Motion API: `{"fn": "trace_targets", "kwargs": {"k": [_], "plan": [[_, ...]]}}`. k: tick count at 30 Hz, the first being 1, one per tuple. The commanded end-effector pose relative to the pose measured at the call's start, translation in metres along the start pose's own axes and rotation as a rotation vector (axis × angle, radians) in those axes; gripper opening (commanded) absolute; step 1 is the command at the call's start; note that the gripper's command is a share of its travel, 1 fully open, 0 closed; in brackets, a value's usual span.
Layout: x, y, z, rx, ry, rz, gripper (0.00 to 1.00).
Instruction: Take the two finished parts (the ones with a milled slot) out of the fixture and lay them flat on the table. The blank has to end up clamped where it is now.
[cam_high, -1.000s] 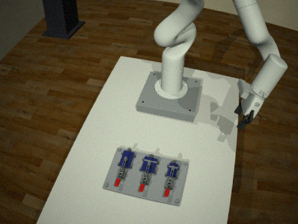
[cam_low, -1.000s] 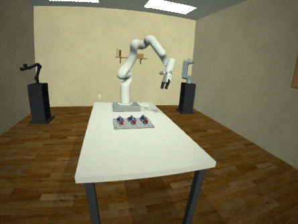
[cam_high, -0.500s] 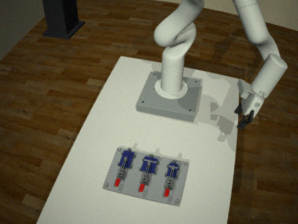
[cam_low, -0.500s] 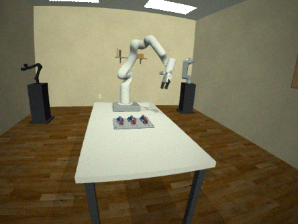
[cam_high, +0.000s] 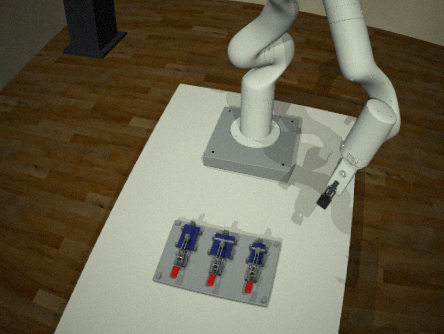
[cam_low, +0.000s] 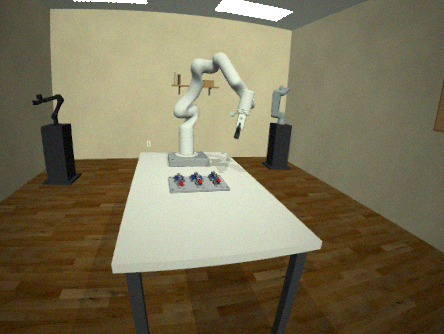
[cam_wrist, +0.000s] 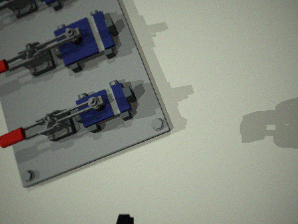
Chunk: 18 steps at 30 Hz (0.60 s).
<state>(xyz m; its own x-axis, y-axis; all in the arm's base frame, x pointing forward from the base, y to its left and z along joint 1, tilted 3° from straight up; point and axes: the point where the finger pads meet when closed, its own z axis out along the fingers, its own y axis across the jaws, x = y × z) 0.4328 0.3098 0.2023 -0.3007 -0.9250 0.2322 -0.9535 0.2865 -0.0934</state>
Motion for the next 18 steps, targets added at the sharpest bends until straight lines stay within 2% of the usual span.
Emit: {"fn": "trace_targets", "kwargs": {"k": [1, 4, 5, 6, 9, 10, 11, 12, 18], "plan": [[0.018, -0.035, 0.024, -0.053, -0.037, 0.272, 1.0], [0.018, -0.035, 0.024, -0.064, -0.044, 0.328, 1.0], [0.034, -0.055, 0.04, -0.099, -0.057, 0.497, 1.0], [0.05, -0.074, 0.055, -0.108, -0.055, 0.537, 1.0], [0.05, -0.074, 0.055, -0.132, -0.067, 0.666, 1.0], [0.066, -0.09, 0.068, -0.145, -0.068, 0.73, 1.0], [0.066, -0.09, 0.068, -0.156, -0.072, 0.79, 1.0], [0.08, -0.103, 0.079, -0.167, -0.073, 0.846, 1.0], [0.104, -0.124, 0.098, -0.222, -0.087, 1.168, 1.0]]}}
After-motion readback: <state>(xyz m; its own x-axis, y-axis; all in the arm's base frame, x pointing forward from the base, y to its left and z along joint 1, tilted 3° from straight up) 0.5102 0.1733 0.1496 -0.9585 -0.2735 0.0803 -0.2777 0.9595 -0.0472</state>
